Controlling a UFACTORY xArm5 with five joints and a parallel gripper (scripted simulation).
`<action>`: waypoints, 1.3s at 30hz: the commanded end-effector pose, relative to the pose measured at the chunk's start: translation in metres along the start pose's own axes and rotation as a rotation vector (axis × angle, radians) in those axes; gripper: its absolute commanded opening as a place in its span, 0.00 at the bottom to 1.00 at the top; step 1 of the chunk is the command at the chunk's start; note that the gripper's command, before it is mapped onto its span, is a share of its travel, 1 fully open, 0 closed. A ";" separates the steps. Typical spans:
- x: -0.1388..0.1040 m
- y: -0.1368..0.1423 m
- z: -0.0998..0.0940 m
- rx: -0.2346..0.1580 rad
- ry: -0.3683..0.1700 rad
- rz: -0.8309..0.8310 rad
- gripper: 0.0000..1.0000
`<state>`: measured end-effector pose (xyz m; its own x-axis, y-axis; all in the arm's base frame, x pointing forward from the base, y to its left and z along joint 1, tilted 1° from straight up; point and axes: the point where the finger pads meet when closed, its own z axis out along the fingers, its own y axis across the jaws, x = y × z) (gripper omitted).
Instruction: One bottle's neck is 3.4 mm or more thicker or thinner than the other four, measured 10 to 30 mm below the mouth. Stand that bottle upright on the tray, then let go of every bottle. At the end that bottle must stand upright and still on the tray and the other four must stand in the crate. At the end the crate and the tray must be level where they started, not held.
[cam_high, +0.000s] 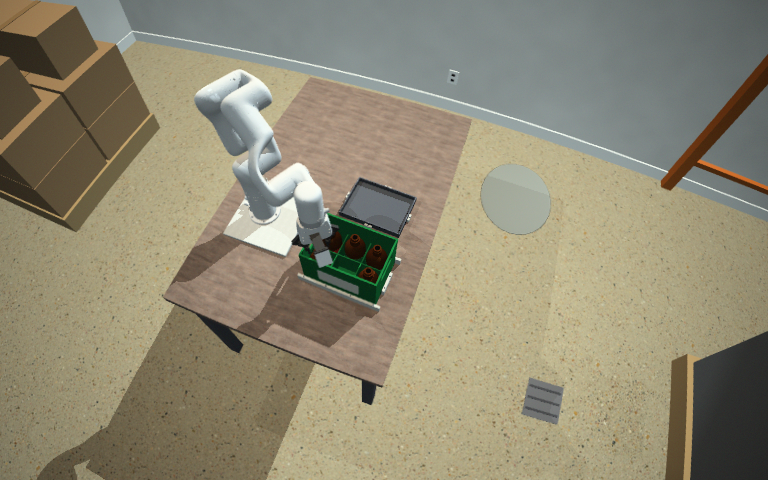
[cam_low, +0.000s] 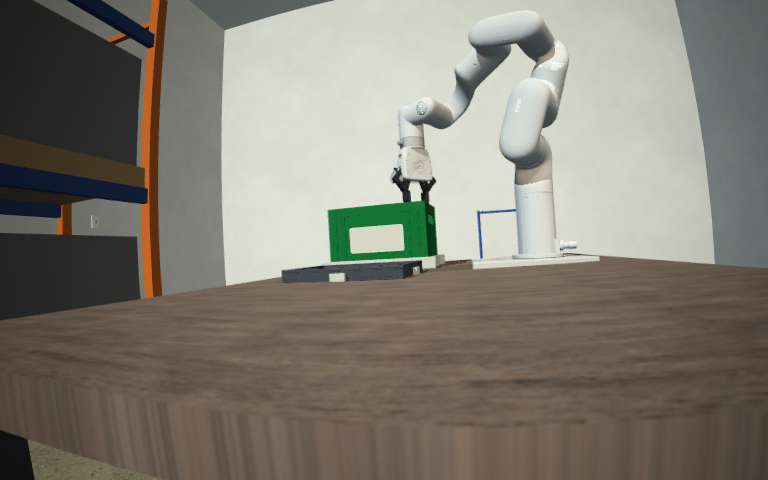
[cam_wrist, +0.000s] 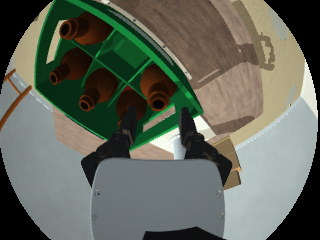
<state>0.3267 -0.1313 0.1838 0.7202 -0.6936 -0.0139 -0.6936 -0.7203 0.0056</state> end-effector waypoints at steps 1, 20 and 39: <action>0.001 0.000 -0.001 0.001 0.003 0.000 0.65; 0.001 -0.001 0.002 0.001 0.003 0.000 0.65; 0.001 0.000 0.021 0.001 0.003 0.000 0.65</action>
<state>0.3264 -0.1310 0.1651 0.7202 -0.6936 -0.0136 -0.6936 -0.7203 0.0055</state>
